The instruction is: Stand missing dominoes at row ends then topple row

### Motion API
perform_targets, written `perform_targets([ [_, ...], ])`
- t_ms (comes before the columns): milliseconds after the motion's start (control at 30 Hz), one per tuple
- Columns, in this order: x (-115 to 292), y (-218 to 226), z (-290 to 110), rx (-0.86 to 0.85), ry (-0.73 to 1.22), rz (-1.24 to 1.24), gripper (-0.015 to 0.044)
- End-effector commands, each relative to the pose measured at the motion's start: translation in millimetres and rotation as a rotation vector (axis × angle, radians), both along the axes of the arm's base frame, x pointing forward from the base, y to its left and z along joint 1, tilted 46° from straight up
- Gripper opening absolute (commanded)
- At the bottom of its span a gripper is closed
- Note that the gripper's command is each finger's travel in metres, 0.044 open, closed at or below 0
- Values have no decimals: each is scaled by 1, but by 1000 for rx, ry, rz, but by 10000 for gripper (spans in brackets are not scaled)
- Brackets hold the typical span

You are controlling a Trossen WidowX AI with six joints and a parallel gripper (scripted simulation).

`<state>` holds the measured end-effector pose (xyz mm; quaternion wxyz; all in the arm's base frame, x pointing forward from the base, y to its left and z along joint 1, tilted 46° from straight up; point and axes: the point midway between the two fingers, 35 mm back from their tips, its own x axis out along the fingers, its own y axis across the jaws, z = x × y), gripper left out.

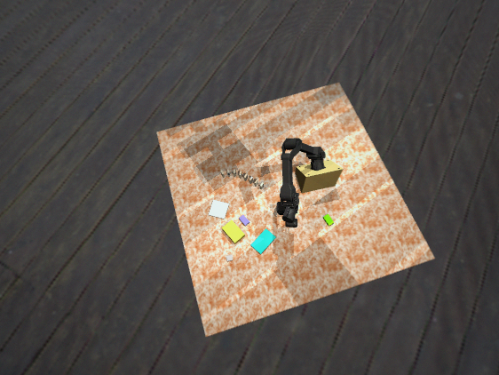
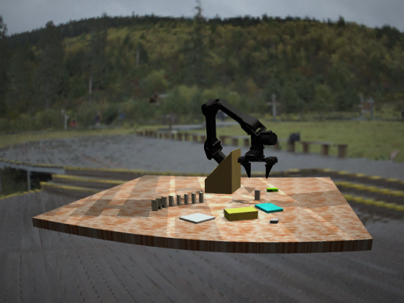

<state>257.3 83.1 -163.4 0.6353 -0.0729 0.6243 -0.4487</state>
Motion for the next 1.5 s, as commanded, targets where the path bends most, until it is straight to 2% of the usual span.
perform_targets([
  [0,-2,-1,-1,-27,-6,-5,440],
  [233,-13,-45,-46,-29,-7,-5,440],
  [1000,-17,-57,-57,-31,-6,-5,440],
  [1400,-17,-57,-57,-31,-6,-5,125],
  [1467,-17,-57,-57,-31,-6,-5,107],
])
